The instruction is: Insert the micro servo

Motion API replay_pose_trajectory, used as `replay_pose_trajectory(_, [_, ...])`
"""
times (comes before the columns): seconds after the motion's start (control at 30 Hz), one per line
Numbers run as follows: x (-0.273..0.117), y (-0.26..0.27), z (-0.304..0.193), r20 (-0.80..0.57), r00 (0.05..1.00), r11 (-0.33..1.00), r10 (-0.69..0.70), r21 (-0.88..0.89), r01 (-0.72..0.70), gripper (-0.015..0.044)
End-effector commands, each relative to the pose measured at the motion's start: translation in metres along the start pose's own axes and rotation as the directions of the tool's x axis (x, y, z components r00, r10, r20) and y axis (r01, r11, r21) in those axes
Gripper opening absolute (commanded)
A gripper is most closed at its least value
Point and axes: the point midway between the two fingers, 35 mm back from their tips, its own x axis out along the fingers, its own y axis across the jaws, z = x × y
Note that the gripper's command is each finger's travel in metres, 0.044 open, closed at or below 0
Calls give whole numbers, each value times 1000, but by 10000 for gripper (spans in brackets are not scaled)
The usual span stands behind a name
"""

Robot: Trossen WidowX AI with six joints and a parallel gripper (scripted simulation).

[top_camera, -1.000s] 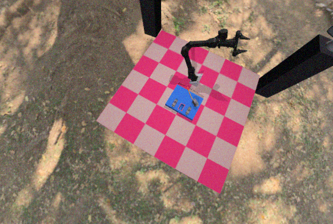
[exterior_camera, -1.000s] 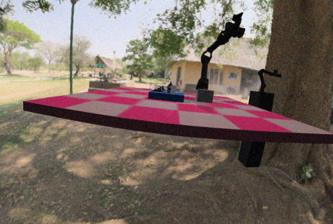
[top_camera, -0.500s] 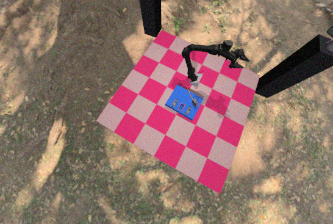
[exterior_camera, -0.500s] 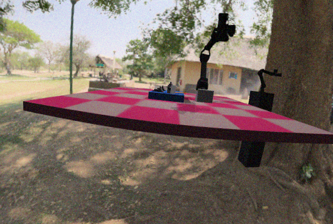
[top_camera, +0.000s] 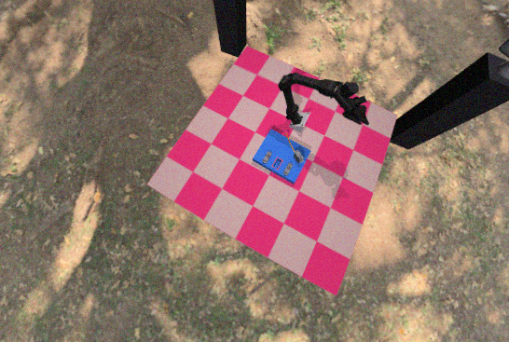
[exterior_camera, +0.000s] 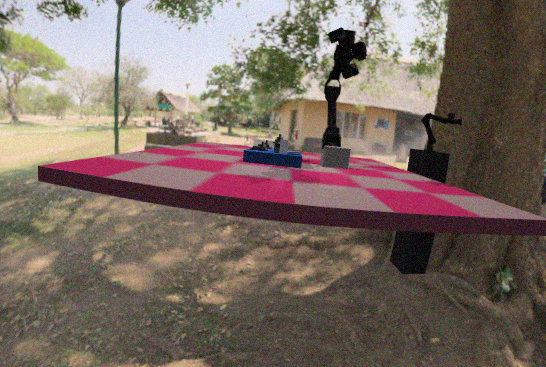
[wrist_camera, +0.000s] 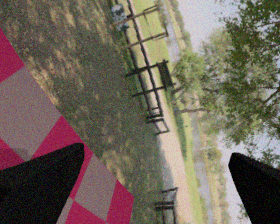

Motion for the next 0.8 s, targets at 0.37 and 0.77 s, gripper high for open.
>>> replay_pose_trajectory(0.37, [31, 39, -110, -253, 930, 906, 265, 395, -151, 440])
replay_pose_trajectory(0.77, [29, 77, -186, -375, 796, 740, 474, 660, -130, 440])
